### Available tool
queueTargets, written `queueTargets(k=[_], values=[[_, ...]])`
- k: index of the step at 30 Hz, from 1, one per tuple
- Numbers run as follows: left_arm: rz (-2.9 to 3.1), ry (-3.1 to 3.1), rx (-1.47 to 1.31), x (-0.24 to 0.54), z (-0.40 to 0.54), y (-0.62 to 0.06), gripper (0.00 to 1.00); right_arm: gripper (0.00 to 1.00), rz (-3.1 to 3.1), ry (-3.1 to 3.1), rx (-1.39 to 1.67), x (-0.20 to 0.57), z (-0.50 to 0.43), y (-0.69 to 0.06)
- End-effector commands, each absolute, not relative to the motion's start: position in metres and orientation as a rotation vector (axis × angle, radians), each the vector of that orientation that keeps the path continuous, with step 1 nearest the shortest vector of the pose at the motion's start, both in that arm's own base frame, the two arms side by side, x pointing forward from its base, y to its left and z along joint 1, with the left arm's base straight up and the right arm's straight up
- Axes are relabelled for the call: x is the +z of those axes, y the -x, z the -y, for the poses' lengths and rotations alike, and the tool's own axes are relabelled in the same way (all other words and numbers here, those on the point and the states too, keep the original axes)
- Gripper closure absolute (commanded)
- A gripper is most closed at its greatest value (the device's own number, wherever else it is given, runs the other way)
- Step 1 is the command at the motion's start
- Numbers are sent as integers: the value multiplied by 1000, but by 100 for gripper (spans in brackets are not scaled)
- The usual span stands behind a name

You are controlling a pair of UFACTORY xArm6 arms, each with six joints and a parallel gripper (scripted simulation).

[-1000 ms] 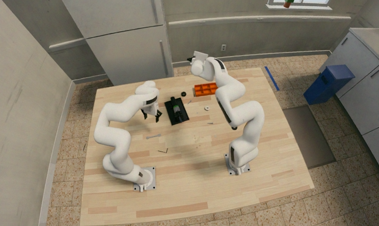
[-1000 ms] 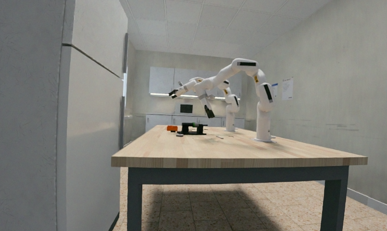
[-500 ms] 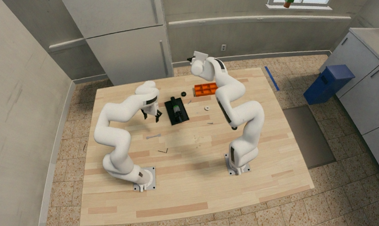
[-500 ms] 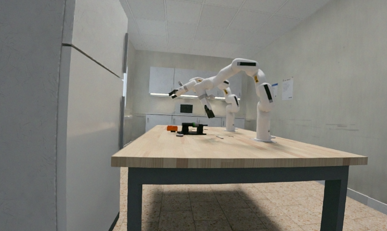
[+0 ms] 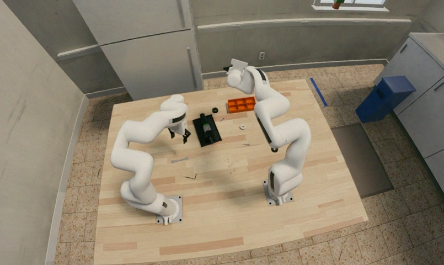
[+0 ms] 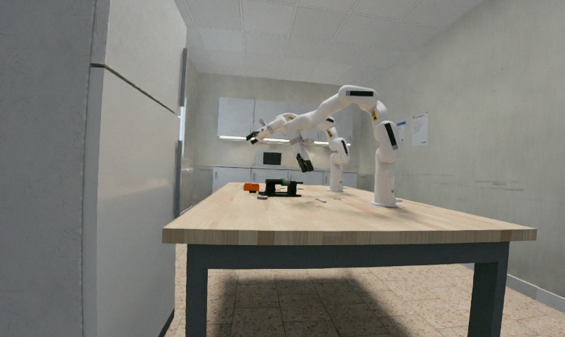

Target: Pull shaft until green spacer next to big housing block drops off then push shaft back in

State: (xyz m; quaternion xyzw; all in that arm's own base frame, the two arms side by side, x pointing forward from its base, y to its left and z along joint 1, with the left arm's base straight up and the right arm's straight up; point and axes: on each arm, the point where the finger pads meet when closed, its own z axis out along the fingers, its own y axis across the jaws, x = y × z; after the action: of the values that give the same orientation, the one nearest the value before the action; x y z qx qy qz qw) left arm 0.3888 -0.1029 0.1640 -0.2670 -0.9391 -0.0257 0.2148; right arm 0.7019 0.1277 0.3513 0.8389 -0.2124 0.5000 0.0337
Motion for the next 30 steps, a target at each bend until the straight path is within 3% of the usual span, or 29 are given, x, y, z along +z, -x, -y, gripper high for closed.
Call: queueTargets(k=[1, 21, 30], values=[[2563, 975, -29, 166, 116, -394, 0, 0, 723, -2529, 1473, 354, -72, -702], [2316, 1640, 55, 171, 156, -403, 0, 0, 1001, -2350, 1107, 342, 137, -650], [2085, 2012, 84, 174, 181, -406, 0, 0, 1147, -2279, 890, 332, 249, -587]])
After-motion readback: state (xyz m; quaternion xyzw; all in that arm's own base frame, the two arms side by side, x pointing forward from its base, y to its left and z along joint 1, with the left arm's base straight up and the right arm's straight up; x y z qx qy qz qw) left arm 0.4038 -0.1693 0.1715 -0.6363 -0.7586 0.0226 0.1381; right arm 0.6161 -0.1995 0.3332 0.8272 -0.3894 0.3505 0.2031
